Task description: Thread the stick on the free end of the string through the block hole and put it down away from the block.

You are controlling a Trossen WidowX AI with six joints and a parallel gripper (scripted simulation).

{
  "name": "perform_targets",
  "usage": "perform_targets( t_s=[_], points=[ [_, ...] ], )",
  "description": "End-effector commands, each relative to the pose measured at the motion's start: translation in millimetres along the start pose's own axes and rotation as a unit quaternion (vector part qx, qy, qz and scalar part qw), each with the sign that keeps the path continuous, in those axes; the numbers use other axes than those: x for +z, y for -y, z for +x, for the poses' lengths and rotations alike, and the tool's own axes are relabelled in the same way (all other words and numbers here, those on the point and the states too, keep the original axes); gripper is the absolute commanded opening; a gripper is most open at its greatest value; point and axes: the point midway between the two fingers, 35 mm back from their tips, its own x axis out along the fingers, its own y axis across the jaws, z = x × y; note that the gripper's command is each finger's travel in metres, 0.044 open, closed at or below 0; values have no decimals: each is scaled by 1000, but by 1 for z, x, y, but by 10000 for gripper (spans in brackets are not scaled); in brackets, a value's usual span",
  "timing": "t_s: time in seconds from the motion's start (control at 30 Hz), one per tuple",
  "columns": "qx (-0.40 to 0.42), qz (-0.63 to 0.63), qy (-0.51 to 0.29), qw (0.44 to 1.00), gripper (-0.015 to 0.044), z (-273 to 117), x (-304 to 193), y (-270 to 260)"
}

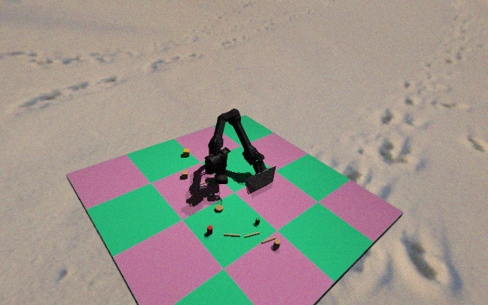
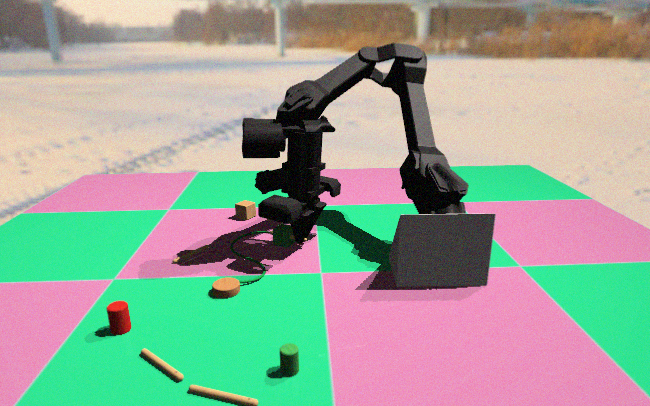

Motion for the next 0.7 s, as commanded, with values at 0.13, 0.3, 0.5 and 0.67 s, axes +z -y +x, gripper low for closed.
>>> perform_targets(
  t_s=[0.13, 0.3, 0.5, 0.67],
  points=[
    [0, 1, 1, 1000, 0, -1, -11, 1],
    [0, 1, 1, 1000, 0, -1, -17, 1],
    [-1, 1, 1, 1000, 0, -1, -24, 0],
    [-2, 1, 1, 1000, 0, -1, -29, -1]
  ],
)
